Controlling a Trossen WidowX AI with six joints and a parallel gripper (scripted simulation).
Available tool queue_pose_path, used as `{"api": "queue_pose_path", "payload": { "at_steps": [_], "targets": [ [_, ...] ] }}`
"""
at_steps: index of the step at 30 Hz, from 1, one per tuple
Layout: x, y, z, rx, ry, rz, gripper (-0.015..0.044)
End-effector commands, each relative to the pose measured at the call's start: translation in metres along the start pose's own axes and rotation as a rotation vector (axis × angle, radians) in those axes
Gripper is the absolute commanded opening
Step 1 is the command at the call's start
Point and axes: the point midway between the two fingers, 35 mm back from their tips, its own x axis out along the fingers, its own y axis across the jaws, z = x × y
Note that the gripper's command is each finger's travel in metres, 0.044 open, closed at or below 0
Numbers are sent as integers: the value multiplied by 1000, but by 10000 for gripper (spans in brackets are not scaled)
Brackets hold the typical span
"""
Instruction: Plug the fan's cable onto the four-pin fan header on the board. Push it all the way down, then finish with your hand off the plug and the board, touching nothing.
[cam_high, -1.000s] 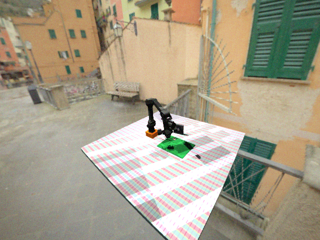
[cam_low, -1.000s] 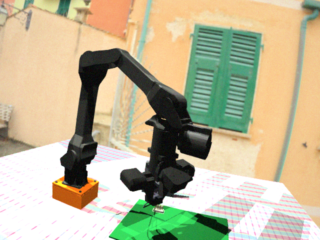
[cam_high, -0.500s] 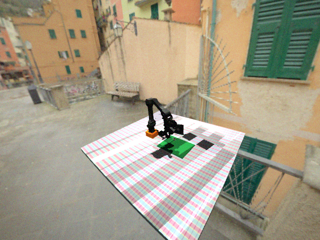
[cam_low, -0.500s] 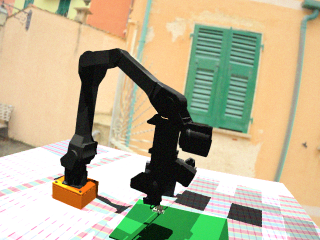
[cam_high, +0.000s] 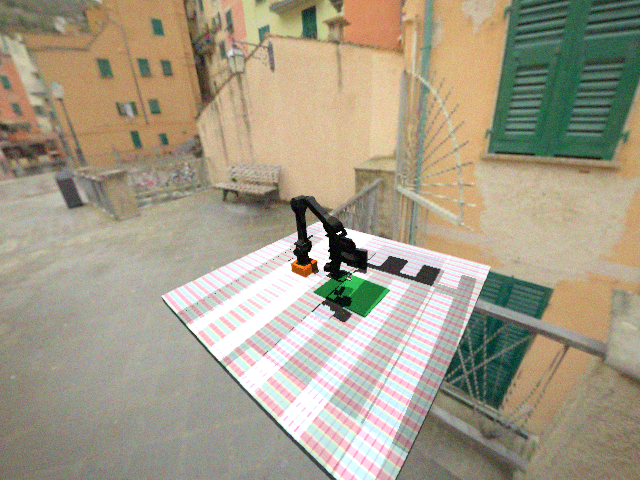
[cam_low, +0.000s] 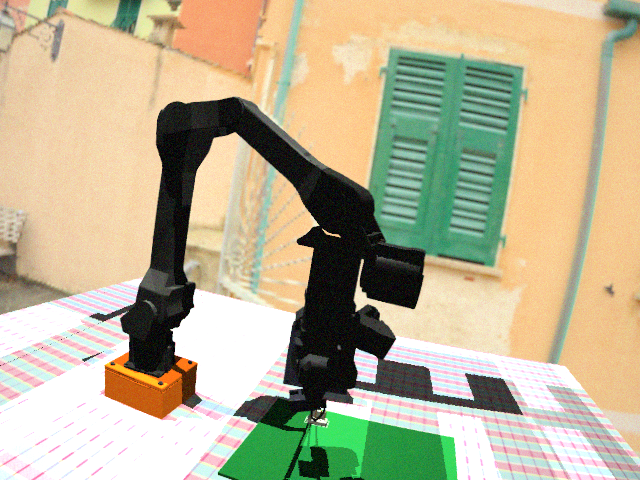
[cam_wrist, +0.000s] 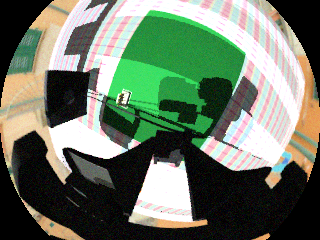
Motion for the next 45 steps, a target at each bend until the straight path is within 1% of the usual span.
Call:
{"api": "queue_pose_path", "payload": {
  "at_steps": [1,7,10,15,23,45],
  "targets": [
    [-1,0,0,-130,3,-19,0],
    [-1,1,1,-338,13,-39,0],
    [-1,1,1,-389,16,-43,0],
    [0,2,1,-389,11,-37,0],
    [13,2,1,-387,-49,38,0],
    [40,2,0,-381,-274,219,0]
  ]
}}
